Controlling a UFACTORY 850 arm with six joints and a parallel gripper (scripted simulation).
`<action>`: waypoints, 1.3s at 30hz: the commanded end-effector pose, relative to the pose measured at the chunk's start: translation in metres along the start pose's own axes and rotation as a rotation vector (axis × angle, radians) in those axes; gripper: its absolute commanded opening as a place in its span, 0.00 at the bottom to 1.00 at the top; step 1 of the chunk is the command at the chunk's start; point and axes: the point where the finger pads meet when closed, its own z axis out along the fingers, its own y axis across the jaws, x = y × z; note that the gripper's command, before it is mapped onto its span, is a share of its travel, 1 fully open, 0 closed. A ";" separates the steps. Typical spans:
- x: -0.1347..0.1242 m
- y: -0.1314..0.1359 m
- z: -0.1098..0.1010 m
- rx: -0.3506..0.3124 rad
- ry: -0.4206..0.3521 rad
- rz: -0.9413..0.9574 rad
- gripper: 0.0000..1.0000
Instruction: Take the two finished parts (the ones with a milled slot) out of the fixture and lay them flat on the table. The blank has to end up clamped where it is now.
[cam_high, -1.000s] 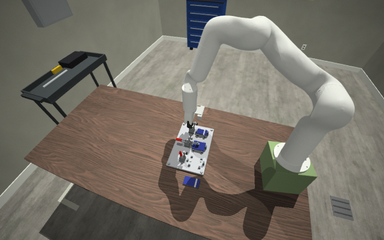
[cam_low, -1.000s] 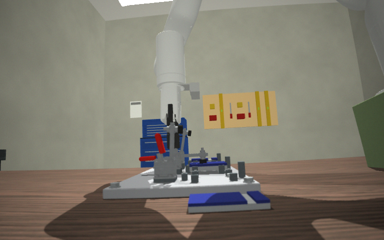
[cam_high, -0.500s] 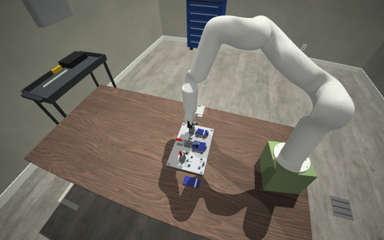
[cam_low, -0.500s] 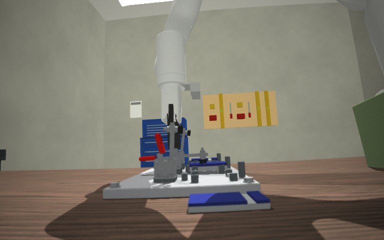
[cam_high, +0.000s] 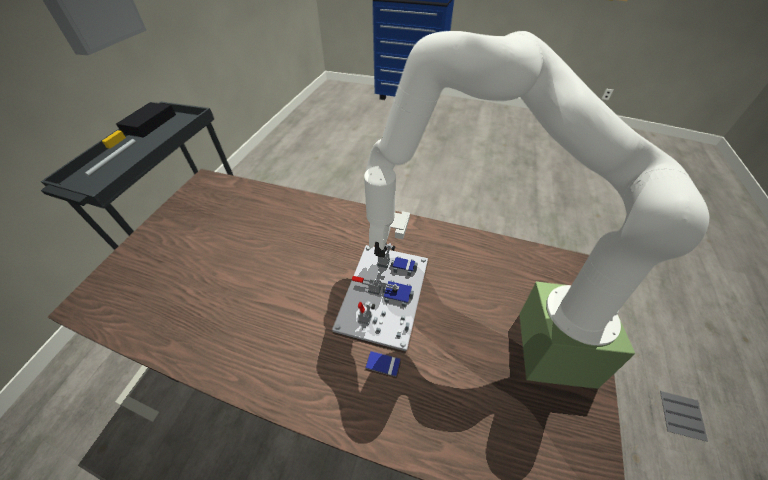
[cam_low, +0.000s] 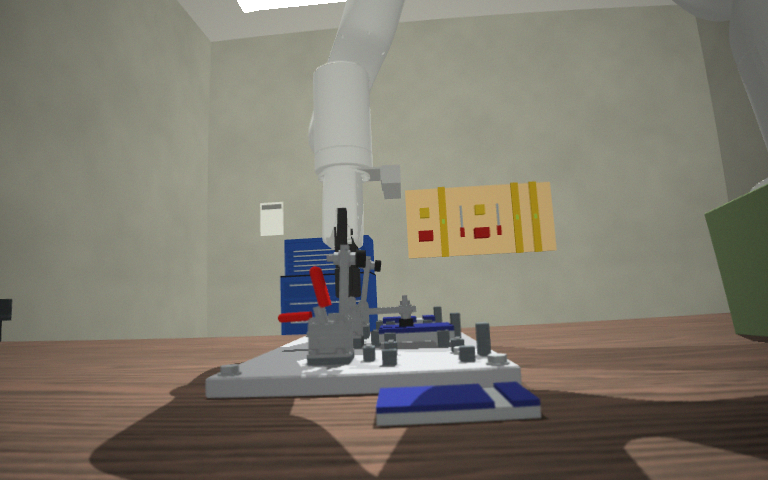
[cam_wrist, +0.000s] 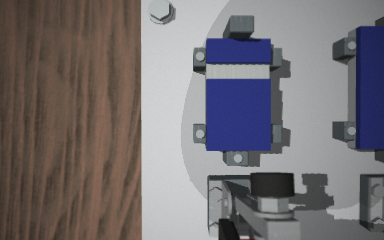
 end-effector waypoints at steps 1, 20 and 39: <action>-0.001 0.000 -0.001 0.001 -0.001 0.000 0.00; 0.003 0.000 -0.001 0.001 -0.001 0.000 0.00; 0.004 0.000 -0.001 0.001 -0.001 0.000 0.00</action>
